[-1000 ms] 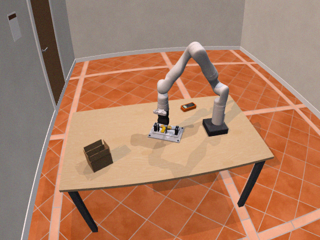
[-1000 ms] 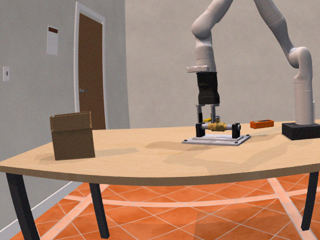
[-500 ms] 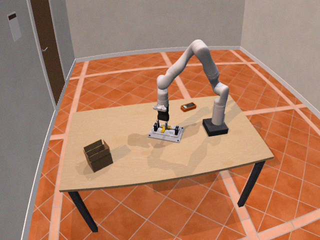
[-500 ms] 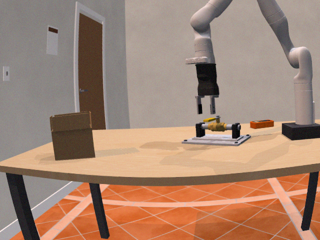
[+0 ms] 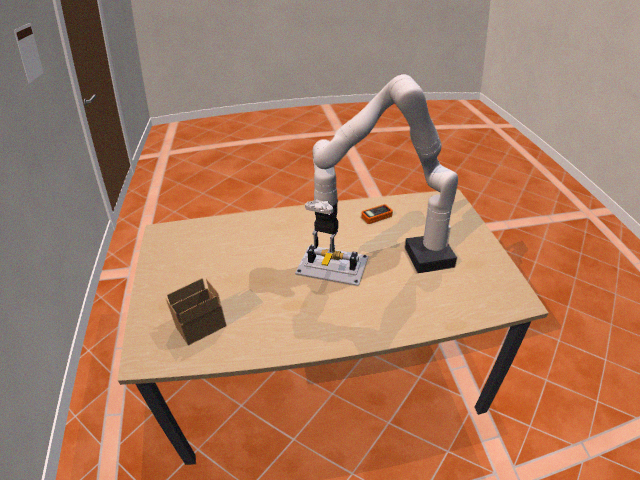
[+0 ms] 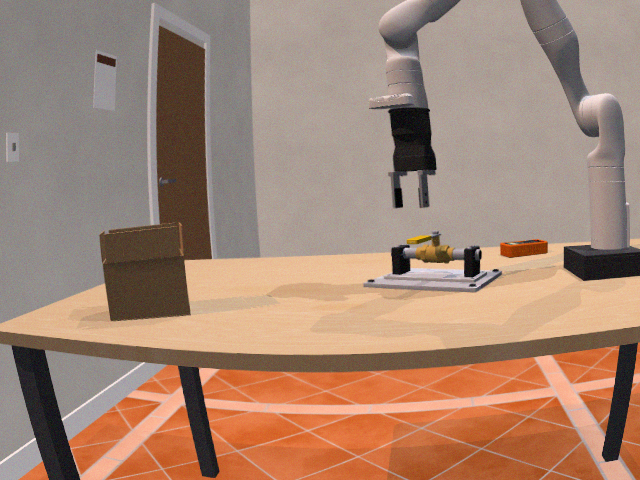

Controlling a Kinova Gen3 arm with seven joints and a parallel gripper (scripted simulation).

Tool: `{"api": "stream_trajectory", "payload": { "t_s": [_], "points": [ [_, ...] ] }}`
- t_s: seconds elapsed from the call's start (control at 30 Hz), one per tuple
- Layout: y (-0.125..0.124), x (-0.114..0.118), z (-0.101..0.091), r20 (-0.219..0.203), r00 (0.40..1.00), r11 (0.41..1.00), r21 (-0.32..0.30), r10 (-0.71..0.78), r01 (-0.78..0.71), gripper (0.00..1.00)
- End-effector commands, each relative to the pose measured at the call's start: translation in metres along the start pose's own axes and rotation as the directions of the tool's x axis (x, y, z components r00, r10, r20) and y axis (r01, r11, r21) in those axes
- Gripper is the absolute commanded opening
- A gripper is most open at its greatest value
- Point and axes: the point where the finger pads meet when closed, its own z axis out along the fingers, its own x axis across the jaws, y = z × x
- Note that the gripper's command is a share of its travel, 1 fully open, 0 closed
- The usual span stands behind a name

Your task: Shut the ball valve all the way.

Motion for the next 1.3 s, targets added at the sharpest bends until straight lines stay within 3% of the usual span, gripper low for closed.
{"api": "stream_trajectory", "payload": {
  "t_s": [0.0,0.3,0.33,1.27],
  "points": [
    [-0.0008,0.0018,-0.0095,-0.007,1.0,1.0,0.003,0.005,-0.005,1.0],
    [0.0004,0.0005,-0.011,-0.004,1.0,1.0,0.001,0.006,-0.006,1.0],
    [0.0004,0.0005,-0.011,-0.004,1.0,1.0,0.001,0.006,-0.006,0.0],
    [0.0004,0.0005,-0.011,-0.004,1.0,1.0,0.001,0.006,-0.006,0.0]
  ]
}}
